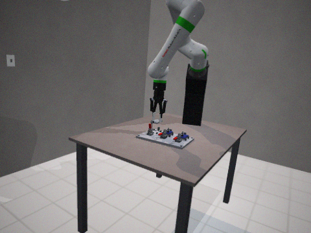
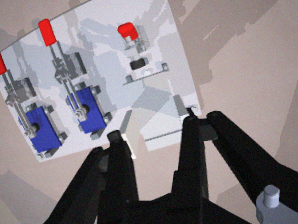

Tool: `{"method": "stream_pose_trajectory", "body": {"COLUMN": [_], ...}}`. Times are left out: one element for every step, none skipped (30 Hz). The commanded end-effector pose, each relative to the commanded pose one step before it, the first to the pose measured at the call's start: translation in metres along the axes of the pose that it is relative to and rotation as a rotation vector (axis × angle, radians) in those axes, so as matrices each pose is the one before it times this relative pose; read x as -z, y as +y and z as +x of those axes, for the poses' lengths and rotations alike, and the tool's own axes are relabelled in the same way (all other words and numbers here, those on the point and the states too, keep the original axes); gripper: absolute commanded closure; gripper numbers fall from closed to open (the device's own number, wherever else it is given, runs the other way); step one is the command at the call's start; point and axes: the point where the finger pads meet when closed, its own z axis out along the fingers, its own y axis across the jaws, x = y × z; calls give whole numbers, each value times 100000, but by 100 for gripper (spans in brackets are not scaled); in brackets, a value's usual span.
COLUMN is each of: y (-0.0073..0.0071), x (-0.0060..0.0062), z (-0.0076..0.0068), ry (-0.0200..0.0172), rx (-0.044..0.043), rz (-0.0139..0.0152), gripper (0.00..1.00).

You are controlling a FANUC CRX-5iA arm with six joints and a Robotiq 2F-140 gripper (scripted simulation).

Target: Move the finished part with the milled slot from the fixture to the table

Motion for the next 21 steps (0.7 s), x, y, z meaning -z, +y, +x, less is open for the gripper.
{"method": "stream_pose_trajectory", "body": {"y": [18,0,0,1,2,0,0,4,7,10,14,18,23,28,34,39,45,52,58,64,71], "x": [10,0,0,0,0,0,0,0,0,0,0,0,0,0,0,0,0,0,0,0,0], "z": [1,0,0,0,0,0,0,0,0,0,0,0,0,0,0,0,0,0,0,0,0], "ry": [3,0,0,0,0,0,0,0,0,0,0,0,0,0,0,0,0,0,0,0,1], "rx": [-3,0,0,0,0,0,0,0,0,0,0,0,0,0,0,0,0,0,0,0,0], "rz": [-26,0,0,0,0,0,0,0,0,0,0,0,0,0,0,0,0,0,0,0,0], "gripper": [100,100,100,100,100,100,100,100,100,100,100,100,100,100,100,100,100,100,100,100,100]}}
